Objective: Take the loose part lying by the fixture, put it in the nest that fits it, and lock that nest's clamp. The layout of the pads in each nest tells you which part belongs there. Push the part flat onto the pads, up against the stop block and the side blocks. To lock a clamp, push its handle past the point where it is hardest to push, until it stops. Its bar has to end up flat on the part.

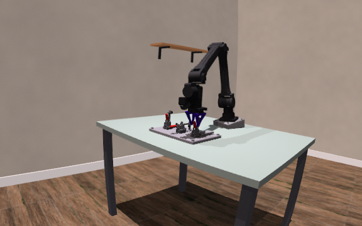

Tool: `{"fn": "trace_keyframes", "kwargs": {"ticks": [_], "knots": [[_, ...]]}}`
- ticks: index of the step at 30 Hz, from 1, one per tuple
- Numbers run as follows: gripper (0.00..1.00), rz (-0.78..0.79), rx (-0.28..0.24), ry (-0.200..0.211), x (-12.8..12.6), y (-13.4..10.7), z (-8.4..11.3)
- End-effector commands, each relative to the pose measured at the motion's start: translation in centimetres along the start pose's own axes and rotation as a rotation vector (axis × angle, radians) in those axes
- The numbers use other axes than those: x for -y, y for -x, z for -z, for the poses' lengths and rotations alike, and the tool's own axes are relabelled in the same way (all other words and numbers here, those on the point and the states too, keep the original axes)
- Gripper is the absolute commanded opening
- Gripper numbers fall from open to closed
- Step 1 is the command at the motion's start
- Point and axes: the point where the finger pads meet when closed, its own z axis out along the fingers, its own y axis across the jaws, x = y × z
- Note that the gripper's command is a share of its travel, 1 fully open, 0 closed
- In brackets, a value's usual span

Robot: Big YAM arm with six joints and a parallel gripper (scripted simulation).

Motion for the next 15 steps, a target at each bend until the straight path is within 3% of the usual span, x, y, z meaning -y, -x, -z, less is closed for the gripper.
{"fn": "trace_keyframes", "kwargs": {"ticks": [1, 15], "knots": [[0.45, -0.004, -0.003, 0.001, 0.5, 0.3, -1.5], [0.45, -0.007, 0.018, 0.006, 0.4, 0.9, -0.8]]}}
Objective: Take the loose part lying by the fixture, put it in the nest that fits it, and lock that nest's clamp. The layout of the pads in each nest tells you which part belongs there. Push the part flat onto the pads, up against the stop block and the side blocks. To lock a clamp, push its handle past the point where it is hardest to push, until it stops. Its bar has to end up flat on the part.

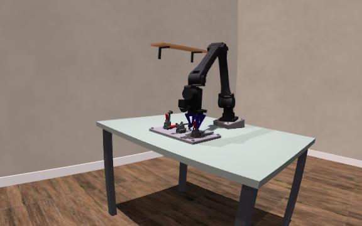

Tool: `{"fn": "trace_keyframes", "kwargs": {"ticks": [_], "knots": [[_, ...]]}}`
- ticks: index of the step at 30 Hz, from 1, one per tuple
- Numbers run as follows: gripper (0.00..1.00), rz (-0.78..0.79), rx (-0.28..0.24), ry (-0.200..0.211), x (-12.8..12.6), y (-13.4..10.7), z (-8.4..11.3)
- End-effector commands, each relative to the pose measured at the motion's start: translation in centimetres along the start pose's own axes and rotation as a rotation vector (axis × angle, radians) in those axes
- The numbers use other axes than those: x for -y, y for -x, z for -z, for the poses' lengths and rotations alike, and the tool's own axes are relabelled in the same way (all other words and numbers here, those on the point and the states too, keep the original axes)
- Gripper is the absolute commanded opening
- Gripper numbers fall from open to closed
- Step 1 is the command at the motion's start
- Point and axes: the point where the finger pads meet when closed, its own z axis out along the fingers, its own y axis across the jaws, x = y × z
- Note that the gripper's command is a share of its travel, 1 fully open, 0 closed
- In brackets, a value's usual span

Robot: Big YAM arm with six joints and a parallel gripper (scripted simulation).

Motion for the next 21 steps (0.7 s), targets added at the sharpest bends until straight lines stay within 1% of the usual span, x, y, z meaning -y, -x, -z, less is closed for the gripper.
{"fn": "trace_keyframes", "kwargs": {"ticks": [1, 20, 21], "knots": [[0.45, -0.005, 0.019, 0.007, 0.38, 0.78, 0.32], [0.45, -0.005, 0.019, 0.007, 0.38, 0.78, 0.32], [0.0, -0.005, 0.019, 0.007, 0.38, 0.78, 0.32]]}}
